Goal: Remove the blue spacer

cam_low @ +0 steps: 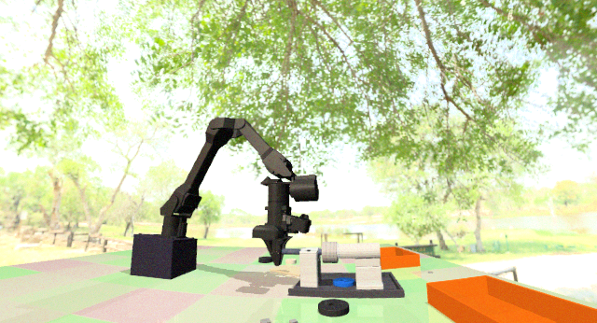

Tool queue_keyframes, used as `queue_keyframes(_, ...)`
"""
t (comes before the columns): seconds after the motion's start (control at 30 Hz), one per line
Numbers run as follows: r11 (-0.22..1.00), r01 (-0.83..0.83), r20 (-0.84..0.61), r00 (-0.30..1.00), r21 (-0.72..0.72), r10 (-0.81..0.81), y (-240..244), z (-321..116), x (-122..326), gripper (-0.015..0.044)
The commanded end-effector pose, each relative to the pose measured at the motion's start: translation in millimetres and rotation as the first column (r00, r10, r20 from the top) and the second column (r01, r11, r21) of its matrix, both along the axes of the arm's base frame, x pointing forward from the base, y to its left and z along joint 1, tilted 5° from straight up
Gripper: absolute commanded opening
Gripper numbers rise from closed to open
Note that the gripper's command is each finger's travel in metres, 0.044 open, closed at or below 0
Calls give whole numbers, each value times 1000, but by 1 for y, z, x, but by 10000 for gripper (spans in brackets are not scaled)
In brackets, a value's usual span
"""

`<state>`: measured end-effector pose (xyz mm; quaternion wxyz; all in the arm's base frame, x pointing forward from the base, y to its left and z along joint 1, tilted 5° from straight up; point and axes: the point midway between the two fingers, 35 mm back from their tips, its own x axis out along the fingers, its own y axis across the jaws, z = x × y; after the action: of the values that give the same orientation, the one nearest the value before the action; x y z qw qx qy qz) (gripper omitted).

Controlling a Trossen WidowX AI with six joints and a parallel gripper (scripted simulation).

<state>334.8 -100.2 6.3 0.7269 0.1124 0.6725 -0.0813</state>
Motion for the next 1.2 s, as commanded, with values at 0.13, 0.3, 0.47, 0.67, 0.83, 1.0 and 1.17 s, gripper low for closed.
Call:
queue_keyframes(0.13,1000,0,16,1000,-5,1,-2,4,7,0)
queue_keyframes(0.3,1000,0,16,1000,-5,1,-2,4,7,0)
queue_keyframes(0.47,1000,0,16,1000,-5,1,-3,3,9,0)
queue_keyframes(0.67,1000,0,16,1000,-5,1,-3,4,11,0)
queue_keyframes(0.83,1000,0,16,1000,-5,1,-3,4,12,0)
queue_keyframes(1.0,1000,0,16,1000,-5,1,-4,4,13,0)
queue_keyframes(1.17,1000,0,16,1000,-5,1,-4,4,15,0)
